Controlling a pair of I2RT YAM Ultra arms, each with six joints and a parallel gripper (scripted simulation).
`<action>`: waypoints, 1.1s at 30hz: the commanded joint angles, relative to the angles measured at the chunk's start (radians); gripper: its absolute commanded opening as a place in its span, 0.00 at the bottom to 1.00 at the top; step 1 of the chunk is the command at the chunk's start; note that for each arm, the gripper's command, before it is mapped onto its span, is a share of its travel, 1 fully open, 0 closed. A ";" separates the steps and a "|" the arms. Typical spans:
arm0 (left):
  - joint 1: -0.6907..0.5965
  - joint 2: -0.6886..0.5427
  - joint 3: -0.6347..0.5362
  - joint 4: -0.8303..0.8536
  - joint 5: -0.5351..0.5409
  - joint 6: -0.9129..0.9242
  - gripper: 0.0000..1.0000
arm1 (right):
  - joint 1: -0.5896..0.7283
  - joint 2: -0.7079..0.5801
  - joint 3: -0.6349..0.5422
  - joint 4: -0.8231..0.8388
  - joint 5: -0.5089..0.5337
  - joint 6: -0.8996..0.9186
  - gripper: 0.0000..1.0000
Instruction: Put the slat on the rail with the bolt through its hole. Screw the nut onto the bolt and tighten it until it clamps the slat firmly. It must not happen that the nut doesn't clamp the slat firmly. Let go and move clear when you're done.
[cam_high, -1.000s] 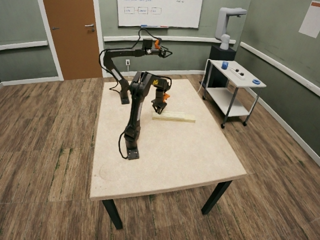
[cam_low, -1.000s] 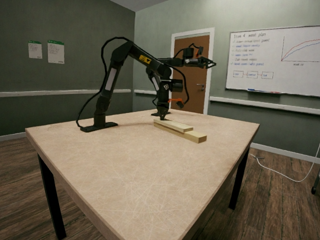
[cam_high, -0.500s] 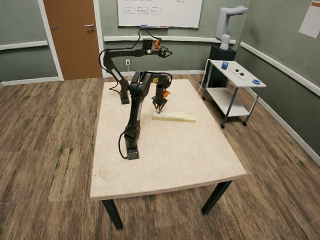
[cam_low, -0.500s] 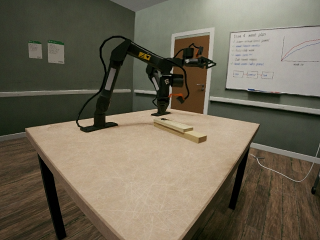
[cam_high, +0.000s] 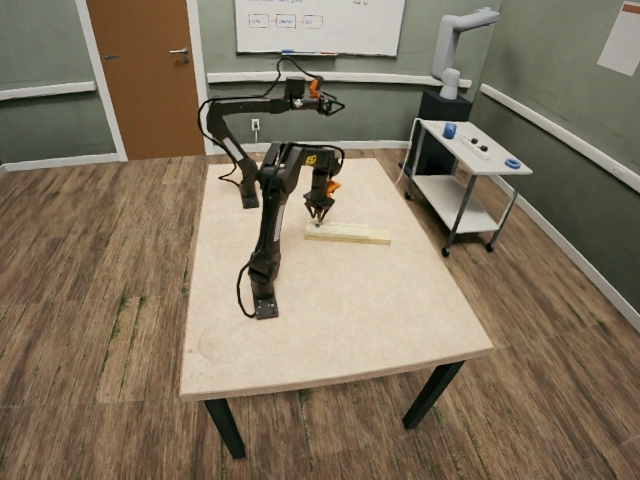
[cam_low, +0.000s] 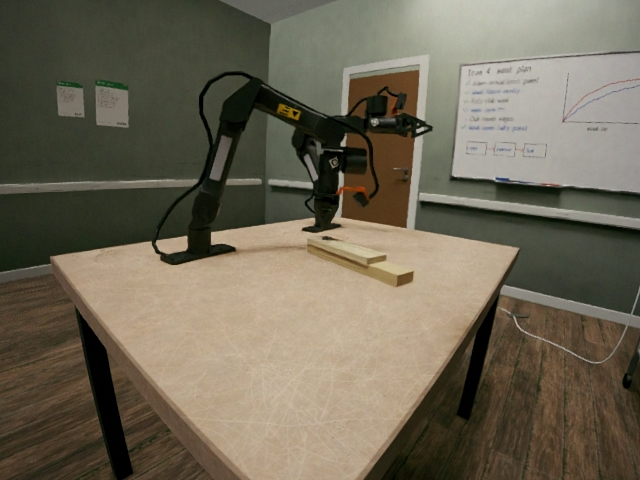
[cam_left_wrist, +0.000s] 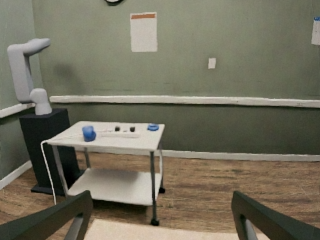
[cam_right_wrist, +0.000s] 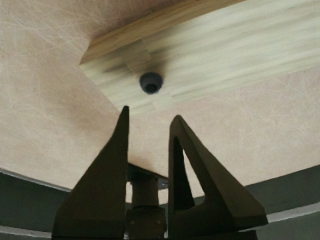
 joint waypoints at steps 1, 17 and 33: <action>0.000 -0.002 0.005 0.005 0.000 0.000 1.00 | 0.000 -0.002 -0.006 0.010 0.000 0.000 0.34; 0.000 -0.002 0.005 0.005 0.000 0.000 1.00 | 0.000 -0.006 0.004 0.001 0.000 0.000 0.11; 0.000 -0.002 0.005 0.005 0.000 0.000 1.00 | 0.000 -0.006 0.004 0.001 0.000 0.000 0.11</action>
